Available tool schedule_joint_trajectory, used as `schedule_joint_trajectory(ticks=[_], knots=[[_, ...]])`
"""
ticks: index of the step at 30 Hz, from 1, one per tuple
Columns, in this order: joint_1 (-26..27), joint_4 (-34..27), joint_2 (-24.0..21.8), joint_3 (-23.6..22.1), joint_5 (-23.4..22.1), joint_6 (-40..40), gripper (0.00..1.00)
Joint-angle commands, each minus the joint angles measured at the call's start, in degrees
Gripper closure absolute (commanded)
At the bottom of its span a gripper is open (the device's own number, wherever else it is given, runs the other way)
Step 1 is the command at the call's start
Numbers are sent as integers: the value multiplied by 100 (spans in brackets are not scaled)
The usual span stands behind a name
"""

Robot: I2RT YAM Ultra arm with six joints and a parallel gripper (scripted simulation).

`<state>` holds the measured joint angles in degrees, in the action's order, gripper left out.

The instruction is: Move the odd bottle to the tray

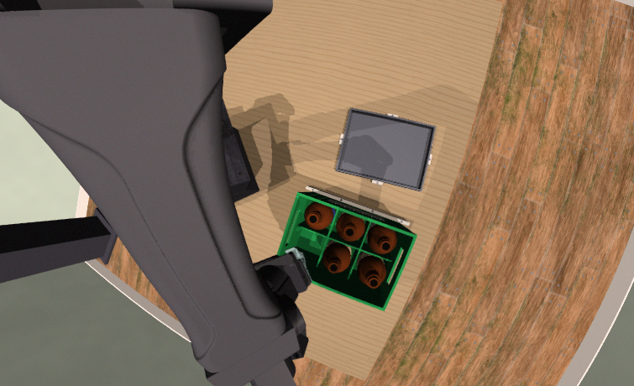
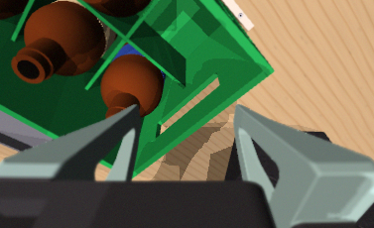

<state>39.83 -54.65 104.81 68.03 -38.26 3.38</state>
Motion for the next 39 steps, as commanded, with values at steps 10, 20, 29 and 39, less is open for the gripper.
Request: schedule_joint_trajectory(ticks=[10,20,29,39], knots=[[-10,281,-142,-127,-29,-129,39],[-183,534,102,-244,-15,-264,39],[-248,856,128,-396,-3,-434,39],[-319,1092,179,-422,9,-558,39]])
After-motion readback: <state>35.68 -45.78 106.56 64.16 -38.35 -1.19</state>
